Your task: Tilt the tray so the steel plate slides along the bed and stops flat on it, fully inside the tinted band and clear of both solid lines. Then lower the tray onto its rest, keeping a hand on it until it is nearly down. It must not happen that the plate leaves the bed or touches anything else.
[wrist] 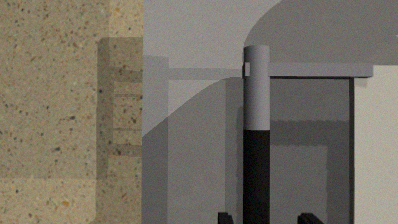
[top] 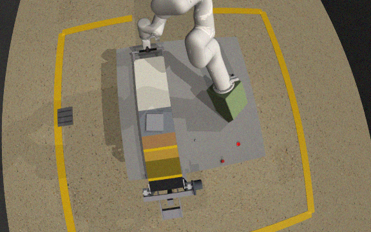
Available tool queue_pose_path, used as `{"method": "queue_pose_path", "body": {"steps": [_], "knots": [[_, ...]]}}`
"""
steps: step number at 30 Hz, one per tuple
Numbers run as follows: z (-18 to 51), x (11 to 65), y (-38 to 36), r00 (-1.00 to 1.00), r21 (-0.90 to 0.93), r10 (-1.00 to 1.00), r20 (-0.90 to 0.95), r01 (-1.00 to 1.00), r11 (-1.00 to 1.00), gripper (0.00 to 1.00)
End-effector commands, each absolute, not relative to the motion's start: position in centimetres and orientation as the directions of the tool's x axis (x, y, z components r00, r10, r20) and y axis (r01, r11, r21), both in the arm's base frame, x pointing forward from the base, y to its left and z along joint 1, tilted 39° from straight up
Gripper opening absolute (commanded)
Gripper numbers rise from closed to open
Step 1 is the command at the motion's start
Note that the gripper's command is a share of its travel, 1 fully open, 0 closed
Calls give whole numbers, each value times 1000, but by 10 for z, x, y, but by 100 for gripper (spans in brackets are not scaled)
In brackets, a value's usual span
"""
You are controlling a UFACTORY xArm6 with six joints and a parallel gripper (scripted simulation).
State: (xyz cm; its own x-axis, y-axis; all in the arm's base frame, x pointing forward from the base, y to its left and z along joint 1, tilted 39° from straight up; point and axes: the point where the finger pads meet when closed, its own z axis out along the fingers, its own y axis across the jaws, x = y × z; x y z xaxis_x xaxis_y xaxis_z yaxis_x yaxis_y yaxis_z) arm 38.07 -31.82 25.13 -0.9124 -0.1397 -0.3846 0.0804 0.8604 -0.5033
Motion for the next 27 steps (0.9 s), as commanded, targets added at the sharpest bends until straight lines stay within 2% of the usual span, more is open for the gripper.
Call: {"method": "queue_pose_path", "body": {"steps": [1,27], "knots": [[253,382,-319,-911,-505,-141,-387,81,859,41],[252,383,-320,-911,-505,-141,-387,81,859,41]]}}
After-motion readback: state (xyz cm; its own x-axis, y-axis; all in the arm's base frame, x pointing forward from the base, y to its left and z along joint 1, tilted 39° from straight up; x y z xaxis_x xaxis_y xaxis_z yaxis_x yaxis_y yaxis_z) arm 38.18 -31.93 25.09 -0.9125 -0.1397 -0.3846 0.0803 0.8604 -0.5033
